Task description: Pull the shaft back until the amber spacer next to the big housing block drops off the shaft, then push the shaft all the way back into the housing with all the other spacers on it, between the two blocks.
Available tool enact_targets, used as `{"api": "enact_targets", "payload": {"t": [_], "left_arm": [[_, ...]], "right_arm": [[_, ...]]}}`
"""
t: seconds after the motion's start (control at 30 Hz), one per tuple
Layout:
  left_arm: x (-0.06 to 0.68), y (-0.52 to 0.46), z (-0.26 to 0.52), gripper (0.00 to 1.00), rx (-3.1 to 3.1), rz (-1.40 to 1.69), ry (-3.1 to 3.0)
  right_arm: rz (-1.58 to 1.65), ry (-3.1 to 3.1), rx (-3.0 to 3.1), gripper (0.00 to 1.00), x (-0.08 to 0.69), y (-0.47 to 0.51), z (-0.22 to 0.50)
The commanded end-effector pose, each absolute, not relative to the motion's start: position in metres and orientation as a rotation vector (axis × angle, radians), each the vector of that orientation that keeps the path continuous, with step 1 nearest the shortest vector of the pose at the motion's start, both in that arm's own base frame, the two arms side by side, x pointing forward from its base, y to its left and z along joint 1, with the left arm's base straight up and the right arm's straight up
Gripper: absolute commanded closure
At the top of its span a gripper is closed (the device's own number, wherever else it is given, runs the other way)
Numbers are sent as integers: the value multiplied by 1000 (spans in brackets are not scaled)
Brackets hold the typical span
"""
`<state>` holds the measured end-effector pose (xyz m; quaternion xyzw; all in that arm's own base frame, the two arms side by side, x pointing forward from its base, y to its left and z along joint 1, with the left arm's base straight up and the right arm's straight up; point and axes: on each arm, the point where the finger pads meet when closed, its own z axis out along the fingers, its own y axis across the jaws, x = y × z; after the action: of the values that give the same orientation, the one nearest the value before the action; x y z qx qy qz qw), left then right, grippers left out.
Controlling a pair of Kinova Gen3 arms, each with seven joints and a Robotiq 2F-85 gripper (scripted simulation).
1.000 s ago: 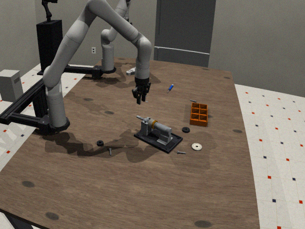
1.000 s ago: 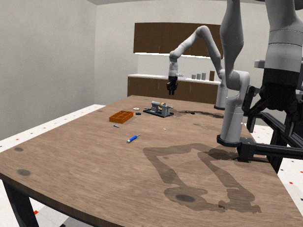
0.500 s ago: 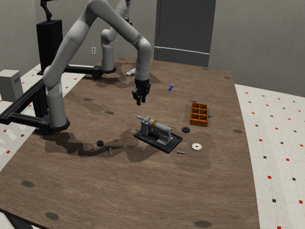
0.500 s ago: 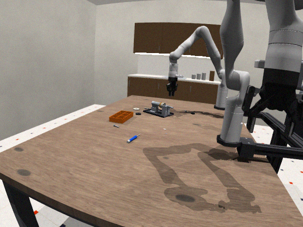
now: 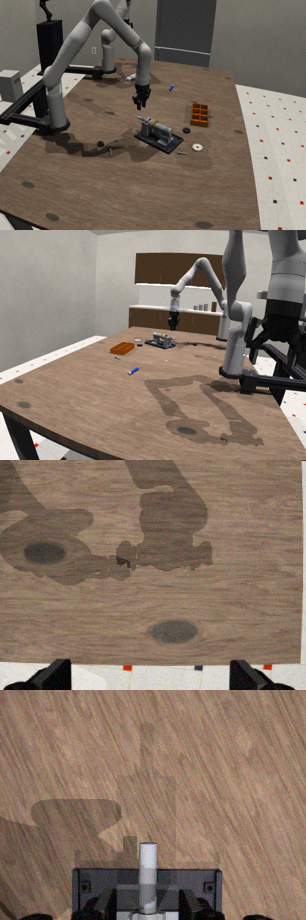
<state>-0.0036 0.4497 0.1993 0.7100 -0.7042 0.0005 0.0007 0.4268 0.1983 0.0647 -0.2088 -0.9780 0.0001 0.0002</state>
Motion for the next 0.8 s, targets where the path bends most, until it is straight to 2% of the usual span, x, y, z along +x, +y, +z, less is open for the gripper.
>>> {"api": "enact_targets", "payload": {"t": [0.0, 0.77], "left_arm": [[-4, 450, 200, 2, 2231, 0, -2212], [-4, 450, 200, 2, 2231, 0, -2212]], "right_arm": [[-2, -3074, -656, 566, 428, 199, 55], [-2, -3074, -656, 566, 428, 199, 0]]}}
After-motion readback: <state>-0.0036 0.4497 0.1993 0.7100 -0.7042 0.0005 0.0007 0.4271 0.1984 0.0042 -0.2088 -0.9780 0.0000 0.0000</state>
